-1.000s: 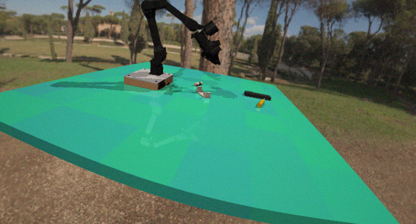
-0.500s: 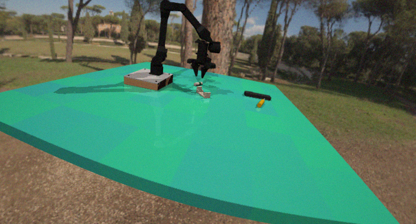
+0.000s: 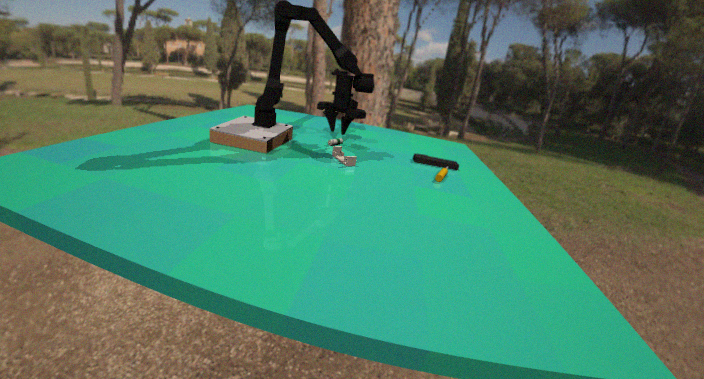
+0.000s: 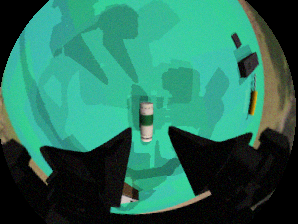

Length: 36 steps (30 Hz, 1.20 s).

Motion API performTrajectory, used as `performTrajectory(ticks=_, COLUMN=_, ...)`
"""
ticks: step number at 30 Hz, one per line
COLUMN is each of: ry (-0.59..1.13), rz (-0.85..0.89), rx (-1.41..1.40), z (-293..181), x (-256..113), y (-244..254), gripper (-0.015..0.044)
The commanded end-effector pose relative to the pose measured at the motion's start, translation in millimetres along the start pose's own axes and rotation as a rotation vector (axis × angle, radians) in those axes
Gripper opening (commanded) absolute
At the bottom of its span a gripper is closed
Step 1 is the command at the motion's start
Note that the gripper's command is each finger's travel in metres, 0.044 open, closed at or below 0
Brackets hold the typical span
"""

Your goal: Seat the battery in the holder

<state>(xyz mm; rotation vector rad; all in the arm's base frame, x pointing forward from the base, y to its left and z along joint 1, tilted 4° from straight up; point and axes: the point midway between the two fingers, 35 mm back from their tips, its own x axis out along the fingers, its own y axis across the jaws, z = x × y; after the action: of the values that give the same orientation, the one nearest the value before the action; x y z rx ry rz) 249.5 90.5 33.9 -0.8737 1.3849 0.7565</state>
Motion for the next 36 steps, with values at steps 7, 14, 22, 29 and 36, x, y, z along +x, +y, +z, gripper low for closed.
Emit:
performTrajectory(ticks=7, ry=0.013, rz=0.003, rx=-0.007, z=-3, x=20, y=1, gripper=0.0227)
performTrajectory(ticks=14, ry=0.013, rz=0.003, rx=-0.007, z=-3, x=31, y=1, gripper=0.0227)
performTrajectory(ticks=22, ry=0.013, rz=0.003, rx=-0.007, z=-4, x=41, y=2, gripper=0.0227)
performTrajectory(ticks=29, ry=0.013, rz=0.003, rx=-0.007, z=-4, x=41, y=2, gripper=0.0082)
performTrajectory(ticks=36, ry=0.013, rz=0.003, rx=-0.007, z=-4, x=41, y=2, gripper=0.0065)
